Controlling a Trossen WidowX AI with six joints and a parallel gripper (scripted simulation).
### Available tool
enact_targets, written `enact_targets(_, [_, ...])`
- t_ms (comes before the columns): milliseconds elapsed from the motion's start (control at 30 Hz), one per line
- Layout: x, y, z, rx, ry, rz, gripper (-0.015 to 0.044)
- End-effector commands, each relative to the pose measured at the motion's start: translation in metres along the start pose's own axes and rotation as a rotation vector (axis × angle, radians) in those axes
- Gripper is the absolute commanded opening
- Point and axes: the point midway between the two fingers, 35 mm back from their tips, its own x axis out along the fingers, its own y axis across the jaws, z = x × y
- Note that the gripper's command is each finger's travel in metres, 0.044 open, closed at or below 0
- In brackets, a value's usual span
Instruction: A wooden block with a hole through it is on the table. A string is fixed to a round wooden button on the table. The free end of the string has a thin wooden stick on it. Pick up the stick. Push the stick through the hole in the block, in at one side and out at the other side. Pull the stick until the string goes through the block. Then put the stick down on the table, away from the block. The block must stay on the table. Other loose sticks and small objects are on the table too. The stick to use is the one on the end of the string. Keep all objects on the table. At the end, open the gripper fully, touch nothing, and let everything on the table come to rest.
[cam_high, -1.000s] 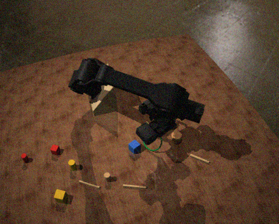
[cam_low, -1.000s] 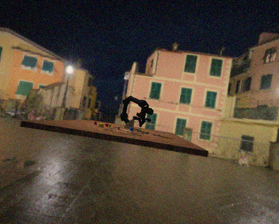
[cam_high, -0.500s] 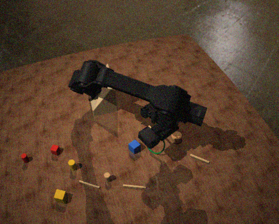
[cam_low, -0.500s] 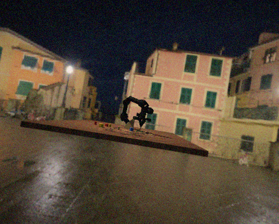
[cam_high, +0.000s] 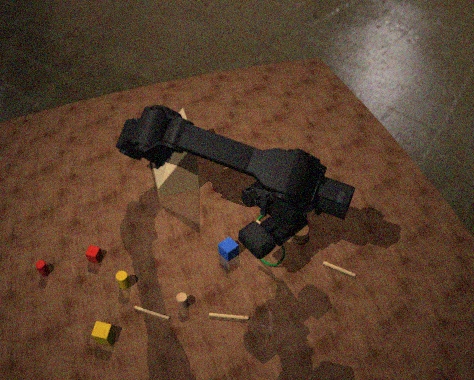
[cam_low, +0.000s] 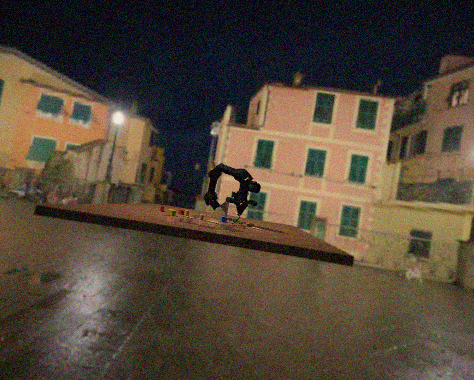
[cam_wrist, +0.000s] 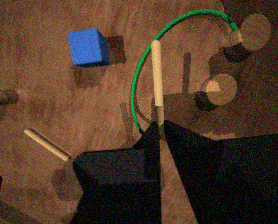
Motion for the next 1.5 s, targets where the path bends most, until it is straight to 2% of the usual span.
enact_targets(0, [-0.001, 0.002, -0.006, 0.002, 0.016, 0.001, 0.0000])
enact_targets(1467, [-0.006, 0.023, -0.046, 0.001, 0.123, 0.019, 0.0000])
